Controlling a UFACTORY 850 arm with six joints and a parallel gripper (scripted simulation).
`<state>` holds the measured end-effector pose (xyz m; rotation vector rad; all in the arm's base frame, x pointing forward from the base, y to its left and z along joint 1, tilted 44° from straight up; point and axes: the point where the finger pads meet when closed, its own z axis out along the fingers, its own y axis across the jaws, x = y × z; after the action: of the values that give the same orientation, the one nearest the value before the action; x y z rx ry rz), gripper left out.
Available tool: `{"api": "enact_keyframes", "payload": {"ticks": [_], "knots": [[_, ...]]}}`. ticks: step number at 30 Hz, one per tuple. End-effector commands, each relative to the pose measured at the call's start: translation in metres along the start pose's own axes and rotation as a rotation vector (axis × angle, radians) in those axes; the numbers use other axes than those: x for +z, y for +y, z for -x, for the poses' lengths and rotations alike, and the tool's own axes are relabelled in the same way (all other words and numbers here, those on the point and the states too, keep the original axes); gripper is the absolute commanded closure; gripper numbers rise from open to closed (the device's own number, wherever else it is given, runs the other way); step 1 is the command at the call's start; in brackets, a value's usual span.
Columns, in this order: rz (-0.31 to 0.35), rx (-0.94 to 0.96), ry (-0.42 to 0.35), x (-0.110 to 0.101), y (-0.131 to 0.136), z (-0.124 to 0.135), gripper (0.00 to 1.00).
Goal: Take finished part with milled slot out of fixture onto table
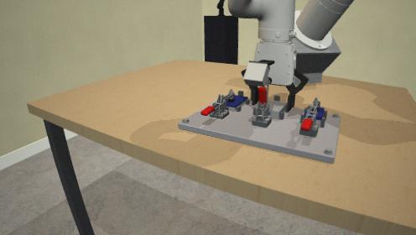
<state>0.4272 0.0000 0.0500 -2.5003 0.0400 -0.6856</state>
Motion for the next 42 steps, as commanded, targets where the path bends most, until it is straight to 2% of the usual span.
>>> {"api": "enact_keyframes", "payload": {"ticks": [1,8,9,42], "knots": [[0.000,0.000,0.001,-0.0002,0.0002,-0.0003,0.00],[0.000,0.000,0.001,-0.0002,0.0002,-0.0002,0.00],[0.000,0.000,0.001,-0.0002,0.0002,-0.0002,1.00],[0.000,0.000,0.001,-0.0002,0.0001,-0.0002,1.00]]}}
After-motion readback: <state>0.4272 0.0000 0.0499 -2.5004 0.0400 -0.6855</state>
